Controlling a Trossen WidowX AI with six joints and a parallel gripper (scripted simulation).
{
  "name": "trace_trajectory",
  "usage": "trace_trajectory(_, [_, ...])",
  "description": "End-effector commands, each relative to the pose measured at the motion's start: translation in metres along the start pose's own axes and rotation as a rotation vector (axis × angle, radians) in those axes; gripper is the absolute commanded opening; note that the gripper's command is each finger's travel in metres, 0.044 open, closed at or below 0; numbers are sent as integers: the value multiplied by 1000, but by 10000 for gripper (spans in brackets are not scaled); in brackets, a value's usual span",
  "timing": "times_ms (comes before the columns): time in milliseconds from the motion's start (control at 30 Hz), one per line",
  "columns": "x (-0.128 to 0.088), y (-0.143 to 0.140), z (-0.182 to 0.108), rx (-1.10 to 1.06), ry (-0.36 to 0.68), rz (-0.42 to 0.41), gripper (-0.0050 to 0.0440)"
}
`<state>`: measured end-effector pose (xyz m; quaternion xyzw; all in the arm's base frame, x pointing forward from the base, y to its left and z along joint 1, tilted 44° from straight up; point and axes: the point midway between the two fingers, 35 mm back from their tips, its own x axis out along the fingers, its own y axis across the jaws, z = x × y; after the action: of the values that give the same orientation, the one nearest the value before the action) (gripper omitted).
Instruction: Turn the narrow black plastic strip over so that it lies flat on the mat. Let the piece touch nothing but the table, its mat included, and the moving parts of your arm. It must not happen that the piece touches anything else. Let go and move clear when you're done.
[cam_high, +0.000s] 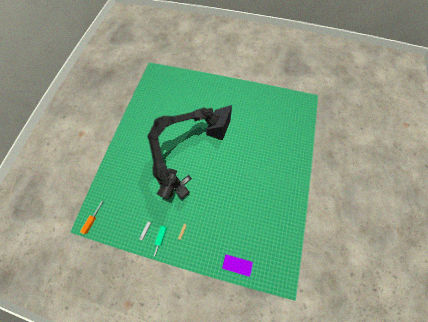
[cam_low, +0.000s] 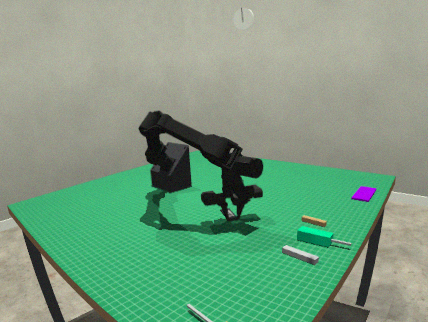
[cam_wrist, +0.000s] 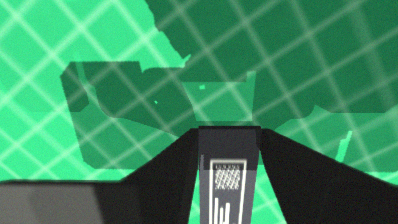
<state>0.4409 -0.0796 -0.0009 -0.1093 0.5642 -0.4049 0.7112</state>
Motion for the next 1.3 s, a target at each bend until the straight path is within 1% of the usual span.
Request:
trace_trajectory(0, [-2,-2,2,2,-7,1,160])
trace_trajectory(600, [-2,-2,2,2,-7,1,160])
trace_trajectory(700, [-9,-6,7,14,-36,7,160])
trace_trajectory(900, [-12,-5,6,12,-119,8,160])
trace_trajectory(967, [-12,-5,6,12,-119,8,160])
trace_trajectory(1067, [-13,-5,5,13,-153,7,160])
trace_trajectory(1133, [-20,-5,1,14,-154,7,160])
trace_trajectory(1267, [-21,-5,1,18,-155,8,160])
